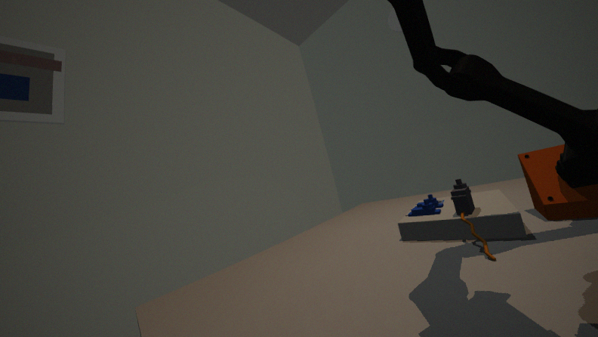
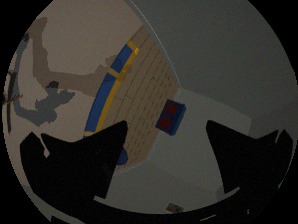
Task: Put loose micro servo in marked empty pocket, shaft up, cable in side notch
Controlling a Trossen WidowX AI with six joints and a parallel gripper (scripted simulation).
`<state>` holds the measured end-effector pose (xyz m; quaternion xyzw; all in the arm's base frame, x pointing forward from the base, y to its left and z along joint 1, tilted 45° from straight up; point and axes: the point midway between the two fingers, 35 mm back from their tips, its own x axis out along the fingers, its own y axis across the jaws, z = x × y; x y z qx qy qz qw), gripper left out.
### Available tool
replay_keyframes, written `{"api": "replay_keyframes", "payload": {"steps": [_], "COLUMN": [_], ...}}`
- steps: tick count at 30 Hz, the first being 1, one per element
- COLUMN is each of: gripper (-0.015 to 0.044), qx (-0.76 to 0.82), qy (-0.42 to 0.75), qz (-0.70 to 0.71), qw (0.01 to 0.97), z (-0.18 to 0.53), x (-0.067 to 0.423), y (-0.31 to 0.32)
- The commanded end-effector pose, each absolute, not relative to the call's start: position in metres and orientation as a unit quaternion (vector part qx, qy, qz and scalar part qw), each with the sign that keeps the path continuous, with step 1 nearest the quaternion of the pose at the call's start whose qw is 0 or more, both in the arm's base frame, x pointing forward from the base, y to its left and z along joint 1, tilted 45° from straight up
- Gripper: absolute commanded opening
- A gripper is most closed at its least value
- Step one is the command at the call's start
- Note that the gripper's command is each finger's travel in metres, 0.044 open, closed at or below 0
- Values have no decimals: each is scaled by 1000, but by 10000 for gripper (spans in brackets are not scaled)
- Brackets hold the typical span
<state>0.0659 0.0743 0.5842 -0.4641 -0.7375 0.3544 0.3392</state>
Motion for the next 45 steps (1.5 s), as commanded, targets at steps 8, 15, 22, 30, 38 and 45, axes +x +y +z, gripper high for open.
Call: {"api": "replay_keyframes", "payload": {"steps": [8,15,22,30,38,45], "gripper": [440,440,440,440,440,440], "qx": [-504,-557,-608,-661,-708,-739], "qy": [-727,-702,-667,-620,-561,-506], "qz": [342,334,337,347,367,389], "qw": [317,292,269,240,225,215], "z": [577,565,549,526,501,477], "x": [44,22,9,3,10,23], "y": [80,94,113,139,165,185]}}
